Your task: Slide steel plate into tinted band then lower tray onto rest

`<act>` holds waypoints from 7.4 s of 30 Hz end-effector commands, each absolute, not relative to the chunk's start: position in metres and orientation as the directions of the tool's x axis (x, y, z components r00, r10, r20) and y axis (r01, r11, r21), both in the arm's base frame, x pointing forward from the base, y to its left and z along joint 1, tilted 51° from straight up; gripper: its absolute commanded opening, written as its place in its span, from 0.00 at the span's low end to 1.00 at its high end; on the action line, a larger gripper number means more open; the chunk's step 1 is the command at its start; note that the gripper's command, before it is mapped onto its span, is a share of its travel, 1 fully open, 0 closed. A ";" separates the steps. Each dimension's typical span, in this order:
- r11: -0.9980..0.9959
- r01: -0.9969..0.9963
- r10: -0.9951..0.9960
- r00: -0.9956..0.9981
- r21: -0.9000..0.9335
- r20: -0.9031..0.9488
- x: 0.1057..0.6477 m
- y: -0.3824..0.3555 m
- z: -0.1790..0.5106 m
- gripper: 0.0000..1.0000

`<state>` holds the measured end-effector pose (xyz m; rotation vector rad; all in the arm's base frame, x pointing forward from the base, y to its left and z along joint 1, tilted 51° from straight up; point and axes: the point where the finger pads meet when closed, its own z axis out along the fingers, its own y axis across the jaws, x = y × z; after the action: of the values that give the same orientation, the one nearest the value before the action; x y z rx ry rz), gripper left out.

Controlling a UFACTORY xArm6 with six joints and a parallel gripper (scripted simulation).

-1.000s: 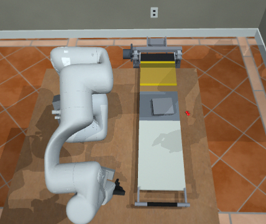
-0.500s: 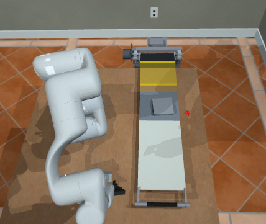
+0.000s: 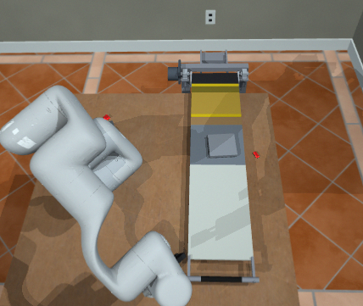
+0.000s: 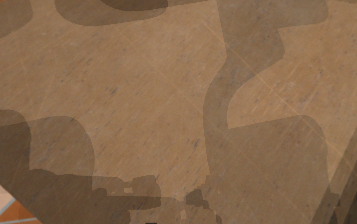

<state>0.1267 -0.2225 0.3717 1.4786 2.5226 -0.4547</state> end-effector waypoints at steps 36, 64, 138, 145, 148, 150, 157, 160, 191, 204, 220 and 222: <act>0.663 0.166 -0.059 -0.961 -0.730 -0.272 0.318 -0.206 0.392 1.00; 0.664 0.167 -0.059 -0.960 -0.729 -0.274 0.326 -0.238 0.366 0.41; 0.664 0.168 -0.059 -0.960 -0.729 -0.275 0.338 -0.275 0.335 0.41; 0.664 0.168 -0.059 -0.960 -0.729 -0.275 0.338 -0.275 0.335 0.41; 0.664 0.168 -0.059 -0.960 -0.729 -0.275 0.338 -0.275 0.335 0.41; 0.664 0.168 -0.059 -0.960 -0.729 -0.275 0.338 -0.275 0.335 0.41; 0.664 0.168 -0.059 -0.960 -0.729 -0.275 0.338 -0.275 0.335 0.41; 0.664 0.168 -0.059 -0.960 -0.729 -0.275 0.338 -0.275 0.335 0.41; 0.664 0.168 -0.059 -0.960 -0.729 -0.275 0.339 -0.277 0.334 0.41; 0.664 0.168 -0.059 -0.960 -0.729 -0.275 0.342 -0.288 0.326 0.41; 0.664 0.168 -0.059 -0.960 -0.729 -0.275 0.348 -0.306 0.310 0.41; 0.664 0.168 -0.059 -0.960 -0.729 -0.275 0.349 -0.308 0.308 0.41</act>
<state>0.3470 -0.3057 0.3089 0.0873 2.6107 -1.1813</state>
